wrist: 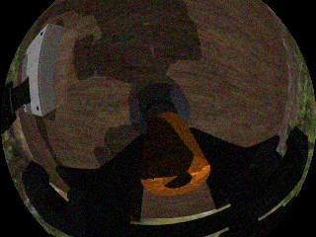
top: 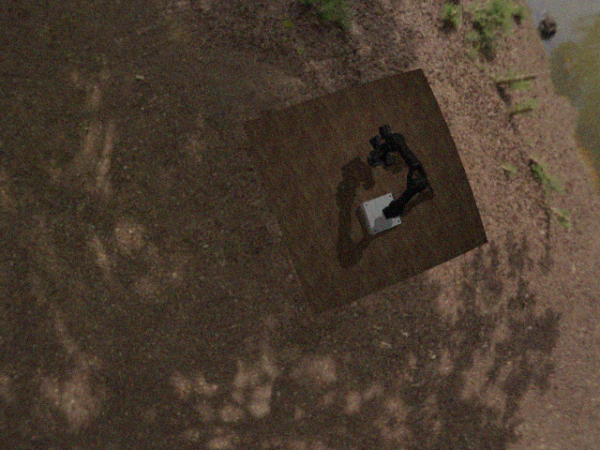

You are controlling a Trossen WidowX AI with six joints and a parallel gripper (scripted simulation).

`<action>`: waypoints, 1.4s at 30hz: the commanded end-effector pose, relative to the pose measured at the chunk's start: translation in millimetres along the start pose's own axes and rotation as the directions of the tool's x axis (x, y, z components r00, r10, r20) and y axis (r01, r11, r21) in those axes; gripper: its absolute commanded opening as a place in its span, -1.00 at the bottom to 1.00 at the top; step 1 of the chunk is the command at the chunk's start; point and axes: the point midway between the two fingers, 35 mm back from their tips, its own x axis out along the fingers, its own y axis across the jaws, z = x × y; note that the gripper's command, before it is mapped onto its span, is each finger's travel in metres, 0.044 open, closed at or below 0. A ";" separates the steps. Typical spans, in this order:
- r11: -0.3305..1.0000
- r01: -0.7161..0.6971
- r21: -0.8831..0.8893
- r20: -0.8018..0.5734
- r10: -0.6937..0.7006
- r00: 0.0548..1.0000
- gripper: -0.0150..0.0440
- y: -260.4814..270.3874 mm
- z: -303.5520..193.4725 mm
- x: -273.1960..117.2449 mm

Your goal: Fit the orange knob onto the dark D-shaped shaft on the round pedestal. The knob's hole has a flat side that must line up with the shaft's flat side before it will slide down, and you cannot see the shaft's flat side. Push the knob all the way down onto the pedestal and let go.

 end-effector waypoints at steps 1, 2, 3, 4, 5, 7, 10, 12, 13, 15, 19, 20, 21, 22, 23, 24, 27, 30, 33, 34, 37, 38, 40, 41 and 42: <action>1.000 -0.001 -0.005 -0.002 0.001 1.000 -0.49 2.2 0.4 1.5; 1.000 -0.001 -0.005 -0.002 0.001 1.000 -0.49 2.8 0.6 1.9; 1.000 -0.001 -0.005 -0.002 0.001 1.000 -0.49 3.4 0.8 2.0; 1.000 -0.001 -0.005 -0.002 0.001 1.000 -0.49 4.2 1.1 2.1; 1.000 -0.001 -0.005 -0.002 0.001 1.000 -0.49 5.1 1.5 2.0; 1.000 -0.001 -0.005 -0.002 0.001 1.000 -0.49 5.3 1.5 2.8; 1.000 -0.001 -0.005 -0.002 0.001 1.000 -0.49 5.1 1.5 4.9; 1.000 -0.001 -0.005 -0.002 0.001 1.000 -0.49 5.1 1.5 5.4; 1.000 -0.001 -0.005 -0.002 0.001 1.000 -0.49 5.1 1.5 5.6; 1.000 -0.001 -0.005 -0.002 0.001 1.000 -0.49 5.1 1.5 6.0; 1.000 -0.001 -0.003 -0.002 0.001 1.000 -0.49 5.6 1.6 6.3; 1.000 -0.001 -0.001 -0.002 0.001 1.000 -0.49 5.8 1.7 6.5; 1.000 -0.001 -0.001 -0.002 0.001 1.000 -0.49 5.8 1.7 6.7; 1.000 -0.001 -0.001 -0.002 0.001 1.000 -0.49 5.6 1.6 6.7; 1.000 -0.001 -0.001 -0.002 0.001 1.000 -0.49 5.5 1.6 6.7; 1.000 -0.001 -0.001 -0.002 0.001 1.000 -0.49 5.3 1.5 6.7; 1.000 -0.001 -0.001 -0.002 0.001 1.000 -0.49 4.8 1.3 7.4; 1.000 -0.001 -0.001 -0.002 0.001 1.000 -0.49 4.5 1.2 11.6; 1.000 -0.001 -0.001 -0.002 0.001 1.000 -0.49 4.4 1.2 14.5; 1.000 -0.001 -0.001 -0.002 0.001 1.000 -0.49 4.5 1.2 15.6; 1.000 -0.001 -0.001 -0.002 0.001 1.000 -0.49 4.7 1.1 18.4; 1.000 -0.001 -0.001 -0.002 0.001 1.000 -0.49 4.9 1.1 19.2; 1.000 -0.001 -0.001 -0.002 0.001 1.000 -0.49 5.1 1.2 20.9; 1.000 -0.001 -0.001 -0.002 0.001 1.000 -0.49 5.1 1.2 21.5; 1.000 -0.001 -0.001 -0.002 0.001 1.000 -0.49 5.2 1.2 21.7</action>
